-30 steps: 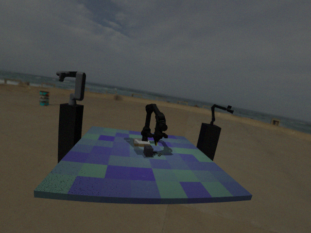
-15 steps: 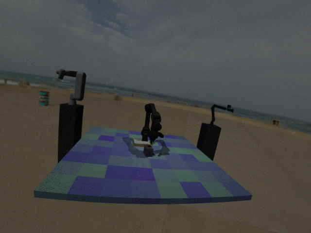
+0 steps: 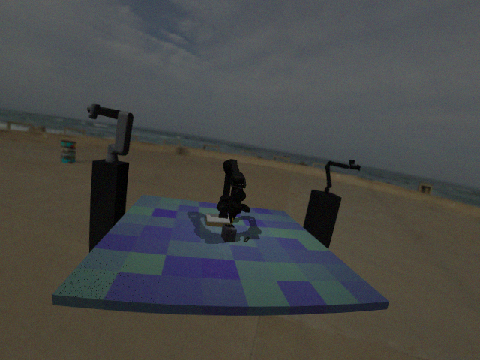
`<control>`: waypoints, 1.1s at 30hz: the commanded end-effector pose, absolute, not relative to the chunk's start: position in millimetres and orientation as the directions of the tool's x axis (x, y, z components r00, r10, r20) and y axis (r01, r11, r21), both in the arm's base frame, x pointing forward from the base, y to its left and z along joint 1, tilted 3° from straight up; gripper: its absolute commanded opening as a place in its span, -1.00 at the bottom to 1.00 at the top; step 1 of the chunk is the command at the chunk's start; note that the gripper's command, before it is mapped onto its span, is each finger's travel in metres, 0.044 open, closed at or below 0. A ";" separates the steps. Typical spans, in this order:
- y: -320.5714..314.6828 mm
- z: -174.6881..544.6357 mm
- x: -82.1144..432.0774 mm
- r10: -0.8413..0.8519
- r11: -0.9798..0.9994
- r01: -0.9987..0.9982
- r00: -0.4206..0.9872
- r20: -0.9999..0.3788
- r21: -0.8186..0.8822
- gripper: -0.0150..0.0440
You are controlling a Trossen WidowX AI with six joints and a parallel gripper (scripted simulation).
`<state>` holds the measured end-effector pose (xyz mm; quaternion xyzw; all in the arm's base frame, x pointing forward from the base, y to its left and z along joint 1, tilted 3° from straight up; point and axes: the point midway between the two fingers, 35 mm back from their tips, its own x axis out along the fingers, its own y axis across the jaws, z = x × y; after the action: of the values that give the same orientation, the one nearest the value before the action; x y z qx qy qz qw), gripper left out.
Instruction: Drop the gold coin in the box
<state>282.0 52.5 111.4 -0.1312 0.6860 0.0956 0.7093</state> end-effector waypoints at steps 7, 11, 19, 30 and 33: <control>49.3 111.2 281.0 -0.045 0.949 -0.309 0.041 -0.998 -0.056 -0.49; 47.3 110.8 280.4 -0.046 0.949 -0.310 0.041 -0.998 -0.056 -0.49; 49.0 111.7 281.3 -0.045 0.949 -0.310 0.042 -0.998 -0.056 -0.49; 47.7 107.3 280.6 -0.045 0.948 -0.312 0.042 -0.998 -0.056 -0.49; 47.3 106.1 279.9 -0.045 0.948 -0.314 0.042 -0.998 -0.056 -0.49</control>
<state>281.8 48.1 108.5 -0.1294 0.6842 0.0936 0.7116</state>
